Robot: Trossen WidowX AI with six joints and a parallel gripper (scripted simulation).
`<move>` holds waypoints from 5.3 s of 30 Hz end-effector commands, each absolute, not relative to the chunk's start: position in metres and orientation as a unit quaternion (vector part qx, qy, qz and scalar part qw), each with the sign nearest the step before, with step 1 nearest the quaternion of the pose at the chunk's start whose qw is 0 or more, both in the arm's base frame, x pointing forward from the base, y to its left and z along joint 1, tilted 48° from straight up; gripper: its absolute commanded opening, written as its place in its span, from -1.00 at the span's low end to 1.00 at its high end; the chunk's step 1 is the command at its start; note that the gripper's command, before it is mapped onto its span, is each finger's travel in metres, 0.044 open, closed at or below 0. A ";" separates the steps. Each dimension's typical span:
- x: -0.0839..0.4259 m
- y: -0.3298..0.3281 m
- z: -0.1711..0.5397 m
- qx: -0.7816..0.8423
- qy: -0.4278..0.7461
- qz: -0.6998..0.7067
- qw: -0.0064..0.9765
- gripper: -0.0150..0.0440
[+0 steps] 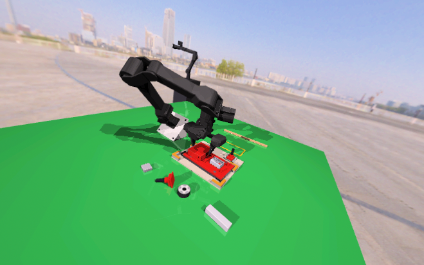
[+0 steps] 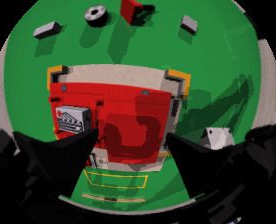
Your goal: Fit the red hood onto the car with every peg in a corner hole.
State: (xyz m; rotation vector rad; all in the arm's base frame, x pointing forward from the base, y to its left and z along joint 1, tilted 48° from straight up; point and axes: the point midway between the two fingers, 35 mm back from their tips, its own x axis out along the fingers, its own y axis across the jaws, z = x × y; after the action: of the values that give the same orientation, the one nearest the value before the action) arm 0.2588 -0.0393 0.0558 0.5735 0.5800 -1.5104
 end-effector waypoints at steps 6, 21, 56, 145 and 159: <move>0.257 -0.044 0.052 0.249 0.257 -0.666 0.655 1.00; 0.259 -0.046 0.050 0.253 0.255 -0.666 0.654 0.71; 0.259 -0.015 0.078 0.252 0.257 -0.666 0.654 -0.49; 0.346 0.003 0.104 -0.240 0.630 -0.336 0.658 -0.49; 0.350 0.001 0.101 -0.271 0.645 -0.306 0.646 -0.49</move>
State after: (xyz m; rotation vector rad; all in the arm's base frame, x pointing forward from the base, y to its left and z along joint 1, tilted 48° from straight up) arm 0.3487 0.0022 0.1019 -0.6087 1.4712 -0.7022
